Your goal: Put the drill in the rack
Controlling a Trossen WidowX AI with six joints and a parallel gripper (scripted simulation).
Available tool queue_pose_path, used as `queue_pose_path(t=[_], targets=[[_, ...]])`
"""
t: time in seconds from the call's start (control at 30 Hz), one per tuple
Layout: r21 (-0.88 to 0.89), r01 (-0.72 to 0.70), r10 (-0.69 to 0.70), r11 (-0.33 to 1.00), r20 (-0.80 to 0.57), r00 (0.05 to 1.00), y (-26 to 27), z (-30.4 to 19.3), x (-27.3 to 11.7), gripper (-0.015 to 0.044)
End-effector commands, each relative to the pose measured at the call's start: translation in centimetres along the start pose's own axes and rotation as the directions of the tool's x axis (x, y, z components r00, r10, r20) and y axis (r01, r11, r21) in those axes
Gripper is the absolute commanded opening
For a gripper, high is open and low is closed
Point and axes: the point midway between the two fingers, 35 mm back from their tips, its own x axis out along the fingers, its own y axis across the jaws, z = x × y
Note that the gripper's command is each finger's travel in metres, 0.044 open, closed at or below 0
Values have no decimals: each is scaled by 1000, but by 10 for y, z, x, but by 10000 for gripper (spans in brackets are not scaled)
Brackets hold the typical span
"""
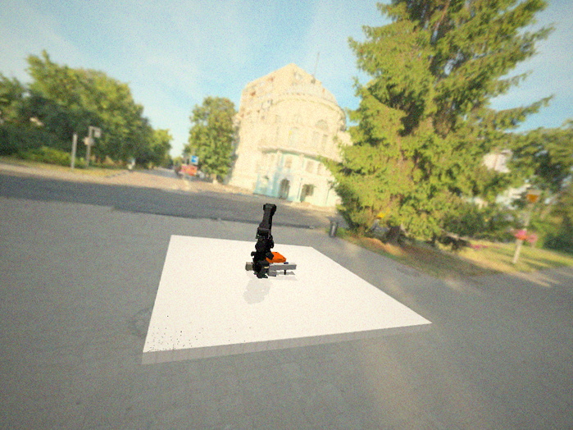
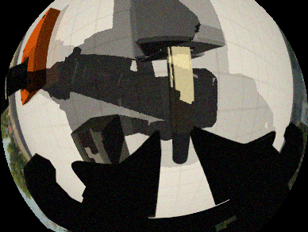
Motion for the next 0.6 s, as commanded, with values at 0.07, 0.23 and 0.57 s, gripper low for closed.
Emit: queue_pose_path(t=[0.07, 0.23, 0.57], targets=[[1, 0, 0, 1000, 0, 1000, 0, 0, 0, 289], [-1, 1, -1, 1000, -3, 1000, 0, 4, 1, 420], [-1, 1, -1, 1000, -3, 1000, 0, 10, 3, 440]])
